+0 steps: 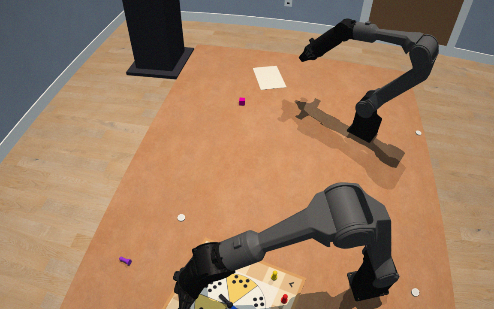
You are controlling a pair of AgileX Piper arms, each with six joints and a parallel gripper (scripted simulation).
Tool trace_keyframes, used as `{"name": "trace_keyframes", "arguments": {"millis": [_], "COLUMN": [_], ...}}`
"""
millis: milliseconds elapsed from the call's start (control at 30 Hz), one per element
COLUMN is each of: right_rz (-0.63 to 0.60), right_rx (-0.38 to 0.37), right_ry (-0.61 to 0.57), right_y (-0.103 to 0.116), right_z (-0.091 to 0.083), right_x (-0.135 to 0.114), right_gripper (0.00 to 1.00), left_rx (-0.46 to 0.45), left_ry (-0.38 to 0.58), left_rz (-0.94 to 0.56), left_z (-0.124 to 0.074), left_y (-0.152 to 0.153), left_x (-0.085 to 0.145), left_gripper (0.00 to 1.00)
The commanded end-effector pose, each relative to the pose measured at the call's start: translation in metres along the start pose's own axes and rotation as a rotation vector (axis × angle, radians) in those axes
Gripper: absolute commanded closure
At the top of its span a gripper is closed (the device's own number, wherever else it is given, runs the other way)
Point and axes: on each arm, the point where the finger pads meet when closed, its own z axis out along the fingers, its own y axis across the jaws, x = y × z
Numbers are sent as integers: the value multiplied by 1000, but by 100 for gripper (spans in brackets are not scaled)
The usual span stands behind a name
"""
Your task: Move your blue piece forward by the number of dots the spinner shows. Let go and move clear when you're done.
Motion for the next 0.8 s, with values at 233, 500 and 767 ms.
{"name": "trace_keyframes", "arguments": {"millis": [233, 500, 767], "right_rz": [0, 0, 0], "right_rx": [0, 0, 0], "right_ry": [-1, -1, -1], "right_y": [0, 0, 0], "right_z": [0, 0, 0], "right_x": [0, 0, 0], "right_gripper": [100, 100, 100], "left_rx": [-2, 0, -6], "left_ry": [-7, 2, -12], "left_rz": [3, 3, 5], "left_z": [6, 13, 11], "left_y": [0, -1, 0], "left_x": [1, 6, 2], "left_gripper": [100, 100, 67]}}
